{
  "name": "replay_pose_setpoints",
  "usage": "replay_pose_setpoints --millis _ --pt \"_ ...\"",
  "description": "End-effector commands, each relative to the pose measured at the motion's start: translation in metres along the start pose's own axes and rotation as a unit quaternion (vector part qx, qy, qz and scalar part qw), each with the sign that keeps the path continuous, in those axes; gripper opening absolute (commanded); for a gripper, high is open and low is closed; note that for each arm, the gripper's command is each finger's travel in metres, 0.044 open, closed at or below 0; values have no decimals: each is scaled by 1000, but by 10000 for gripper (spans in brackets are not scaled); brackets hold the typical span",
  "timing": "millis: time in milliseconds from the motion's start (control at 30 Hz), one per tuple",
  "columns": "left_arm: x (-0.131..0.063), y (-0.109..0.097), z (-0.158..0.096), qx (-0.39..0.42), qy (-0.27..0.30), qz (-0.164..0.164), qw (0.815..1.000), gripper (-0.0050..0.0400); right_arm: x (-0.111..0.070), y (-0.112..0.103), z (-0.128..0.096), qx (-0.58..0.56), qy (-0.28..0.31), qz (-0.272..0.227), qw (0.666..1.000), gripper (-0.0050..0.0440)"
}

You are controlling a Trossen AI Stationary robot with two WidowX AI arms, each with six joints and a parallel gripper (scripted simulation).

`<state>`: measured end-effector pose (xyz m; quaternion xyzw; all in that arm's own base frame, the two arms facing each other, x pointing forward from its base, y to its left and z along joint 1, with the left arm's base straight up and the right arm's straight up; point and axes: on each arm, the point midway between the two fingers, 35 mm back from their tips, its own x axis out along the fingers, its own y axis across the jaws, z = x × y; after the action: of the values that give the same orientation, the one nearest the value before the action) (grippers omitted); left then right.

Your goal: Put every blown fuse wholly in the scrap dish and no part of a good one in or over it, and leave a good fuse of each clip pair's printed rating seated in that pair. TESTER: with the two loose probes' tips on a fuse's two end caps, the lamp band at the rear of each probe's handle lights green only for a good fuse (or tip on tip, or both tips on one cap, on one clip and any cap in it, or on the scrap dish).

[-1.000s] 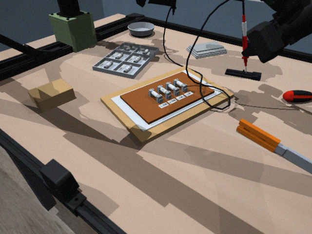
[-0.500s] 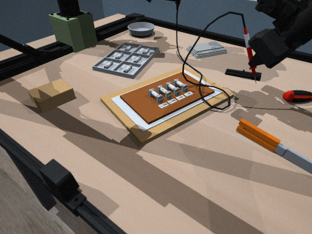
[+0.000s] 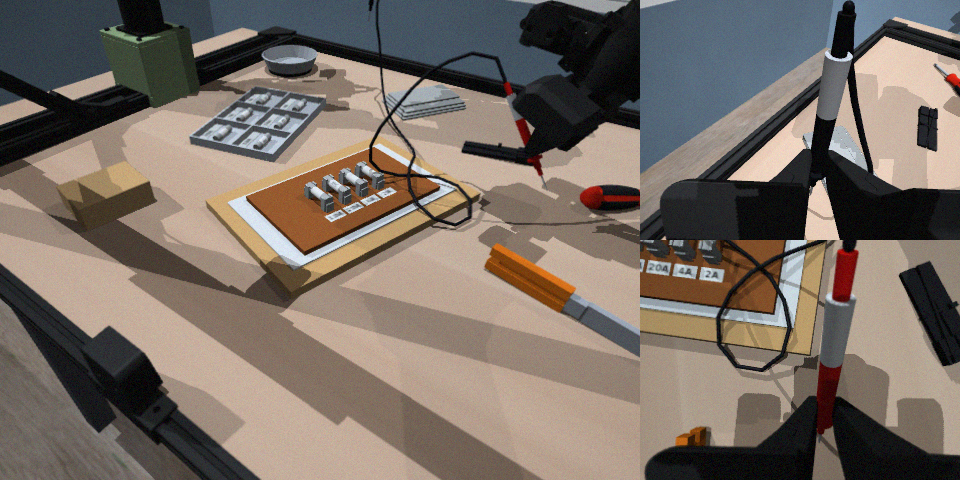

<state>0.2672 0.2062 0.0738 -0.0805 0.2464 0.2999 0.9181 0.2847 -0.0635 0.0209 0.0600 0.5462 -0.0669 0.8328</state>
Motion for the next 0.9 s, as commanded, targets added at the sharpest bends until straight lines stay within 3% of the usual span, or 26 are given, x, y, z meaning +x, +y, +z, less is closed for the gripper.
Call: replay_pose_setpoints --millis 0,433,867 --pt "4 11 11 -5 -8 11 1000 -50 -2 -1 5 4 12 -2 1000 -50" --pt "11 38 21 -22 -8 41 999 -50 4 -3 -13 12 86 -4 996 -50" --pt "9 37 19 -22 -9 40 999 -50 10 -4 -31 18 159 -5 987 -50"
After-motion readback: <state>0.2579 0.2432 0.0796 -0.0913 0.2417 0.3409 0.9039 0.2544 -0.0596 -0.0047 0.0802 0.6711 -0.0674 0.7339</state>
